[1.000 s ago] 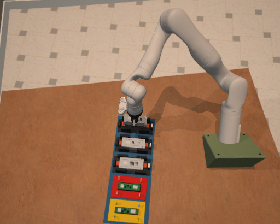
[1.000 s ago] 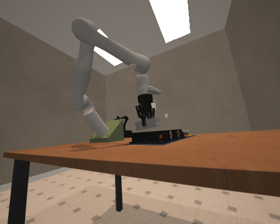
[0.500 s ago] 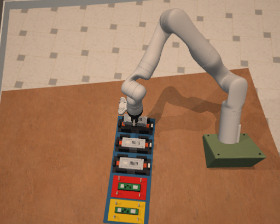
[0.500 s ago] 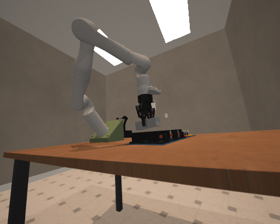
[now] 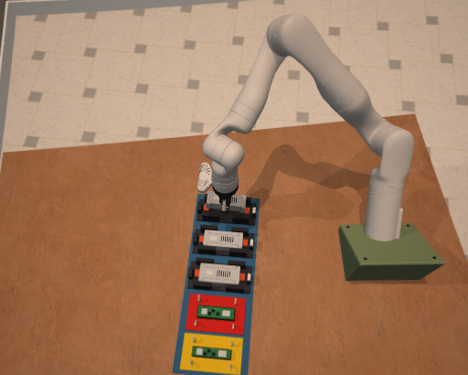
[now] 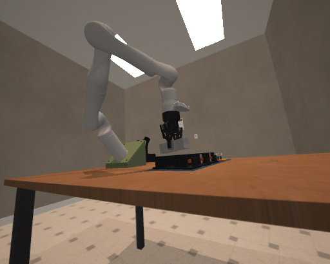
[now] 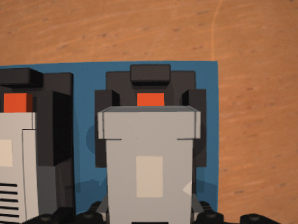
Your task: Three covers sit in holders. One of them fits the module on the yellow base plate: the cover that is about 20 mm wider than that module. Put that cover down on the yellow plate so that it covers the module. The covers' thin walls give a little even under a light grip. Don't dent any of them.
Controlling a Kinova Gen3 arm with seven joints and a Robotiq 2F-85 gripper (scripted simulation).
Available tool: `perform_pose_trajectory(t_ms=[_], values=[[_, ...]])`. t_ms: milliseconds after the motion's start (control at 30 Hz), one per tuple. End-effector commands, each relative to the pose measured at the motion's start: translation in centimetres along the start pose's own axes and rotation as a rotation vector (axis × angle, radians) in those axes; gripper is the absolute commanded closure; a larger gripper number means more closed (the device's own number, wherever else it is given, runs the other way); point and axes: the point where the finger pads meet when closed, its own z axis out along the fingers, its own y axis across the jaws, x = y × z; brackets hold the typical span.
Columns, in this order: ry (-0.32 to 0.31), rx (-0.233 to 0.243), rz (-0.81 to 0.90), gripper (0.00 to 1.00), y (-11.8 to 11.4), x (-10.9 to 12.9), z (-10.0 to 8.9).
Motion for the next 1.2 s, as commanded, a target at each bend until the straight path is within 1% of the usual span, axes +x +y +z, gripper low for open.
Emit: perform_pose_trajectory(t_ms=[0, 500, 833, 1067, 1167], values=[[0.002, 0.001, 0.0, 1.0, 0.0, 0.0, -0.1], [0.002, 0.001, 0.0, 1.0, 0.0, 0.0, -0.1], [0.002, 0.001, 0.0, 1.0, 0.0, 0.0, -3.1], [0.002, 0.001, 0.0, 1.0, 0.0, 0.0, -3.1], [0.002, 0.001, 0.0, 1.0, 0.0, 0.0, -4.0]])
